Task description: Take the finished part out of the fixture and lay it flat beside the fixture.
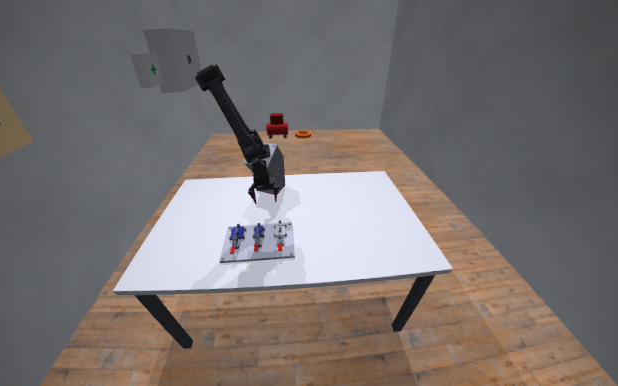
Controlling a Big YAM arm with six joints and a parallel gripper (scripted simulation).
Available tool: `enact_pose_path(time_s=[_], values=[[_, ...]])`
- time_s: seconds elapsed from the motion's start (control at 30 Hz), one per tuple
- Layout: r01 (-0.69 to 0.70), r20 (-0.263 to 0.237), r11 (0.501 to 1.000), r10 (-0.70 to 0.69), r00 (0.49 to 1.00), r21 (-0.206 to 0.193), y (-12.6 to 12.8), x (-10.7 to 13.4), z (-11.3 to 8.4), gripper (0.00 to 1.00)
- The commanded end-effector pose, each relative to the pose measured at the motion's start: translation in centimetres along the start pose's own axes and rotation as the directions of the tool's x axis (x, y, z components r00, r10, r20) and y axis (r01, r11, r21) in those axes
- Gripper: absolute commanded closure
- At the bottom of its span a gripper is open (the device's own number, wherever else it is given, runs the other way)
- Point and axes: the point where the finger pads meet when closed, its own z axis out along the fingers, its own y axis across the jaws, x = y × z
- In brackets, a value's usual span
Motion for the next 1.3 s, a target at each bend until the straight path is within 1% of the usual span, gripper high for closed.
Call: enact_pose_path(time_s=[0.0,0.4,0.43,0.5,0.57,0.63,0.73,0.77,0.8,0.83,0.97,1.07,1.1,1.2,1.23,1.27], values=[[-0.034,0.019,0.999,0.034,0.999,0.007,-0.5,-1.3,-0.2,0.00],[-0.037,0.030,0.999,0.037,0.999,0.006,-0.6,-2.1,-0.4,0.00],[-0.017,-0.043,1.000,0.016,0.999,-0.005,1.4,-2.1,0.0,0.00],[-0.017,-0.043,1.000,0.016,0.999,-0.005,1.4,-2.1,0.0,0.00],[-0.008,-0.145,1.000,0.009,0.989,0.006,3.4,-2.8,0.1,0.00],[0.006,-0.224,1.000,0.000,0.975,0.023,5.1,-3.3,-0.1,0.00],[0.005,-0.224,1.000,0.000,0.974,0.020,5.1,-3.3,-0.1,0.00],[-0.012,-0.229,0.999,0.021,0.973,0.040,4.1,-3.3,0.2,0.00],[-0.012,-0.229,0.999,0.021,0.973,0.041,4.1,-3.3,0.2,0.00],[-0.009,-0.236,0.999,0.018,0.972,0.043,3.6,-1.9,-0.3,0.00],[-0.003,-0.246,0.999,0.014,0.969,0.044,3.6,-1.6,-0.1,0.00],[-0.004,-0.245,0.999,0.014,0.970,0.044,3.7,-1.7,-0.1,0.00],[-0.011,-0.229,0.999,0.020,0.973,0.040,3.9,-2.4,-0.1,0.00],[-0.007,-0.230,0.999,0.016,0.973,0.039,3.8,-2.4,-0.1,0.00],[0.013,-0.252,0.999,-0.004,0.968,0.032,5.7,-3.5,-0.3,0.00],[0.019,-0.273,0.999,-0.008,0.962,0.039,6.1,-3.6,-0.4,0.00]])
